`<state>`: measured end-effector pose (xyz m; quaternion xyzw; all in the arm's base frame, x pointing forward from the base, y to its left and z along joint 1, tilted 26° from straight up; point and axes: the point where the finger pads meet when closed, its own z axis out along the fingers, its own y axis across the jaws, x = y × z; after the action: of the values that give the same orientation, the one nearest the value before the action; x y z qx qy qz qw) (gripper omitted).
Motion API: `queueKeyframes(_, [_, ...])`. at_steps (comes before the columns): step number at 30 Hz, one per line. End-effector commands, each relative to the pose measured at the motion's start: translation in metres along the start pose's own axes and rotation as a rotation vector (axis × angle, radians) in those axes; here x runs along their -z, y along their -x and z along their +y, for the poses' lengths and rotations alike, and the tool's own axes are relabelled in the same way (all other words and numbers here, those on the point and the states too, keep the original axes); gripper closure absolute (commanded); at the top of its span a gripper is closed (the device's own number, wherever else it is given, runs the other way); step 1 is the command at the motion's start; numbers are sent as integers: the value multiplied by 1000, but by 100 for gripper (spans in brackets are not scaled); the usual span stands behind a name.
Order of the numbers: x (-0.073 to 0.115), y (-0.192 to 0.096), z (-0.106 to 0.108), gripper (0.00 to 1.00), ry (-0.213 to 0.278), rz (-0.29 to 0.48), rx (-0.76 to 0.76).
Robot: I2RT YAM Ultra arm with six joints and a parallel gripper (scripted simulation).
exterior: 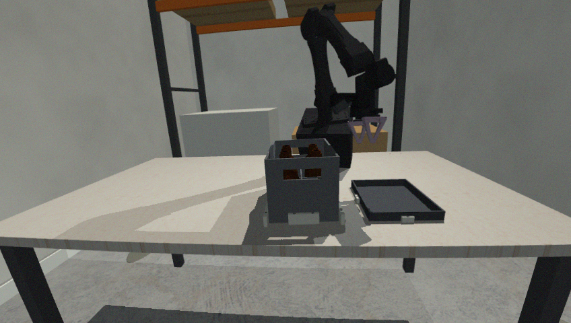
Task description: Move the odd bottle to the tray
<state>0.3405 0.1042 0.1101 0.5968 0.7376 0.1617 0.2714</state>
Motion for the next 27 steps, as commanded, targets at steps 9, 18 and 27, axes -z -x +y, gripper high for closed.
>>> queueKeyframes(9, [2, 0, 3, 0, 10, 2, -3])
queueKeyframes(18, [2, 0, 3, 0, 11, 2, -2])
queueKeyframes(27, [16, 11, 33, 0, 109, 17, 43])
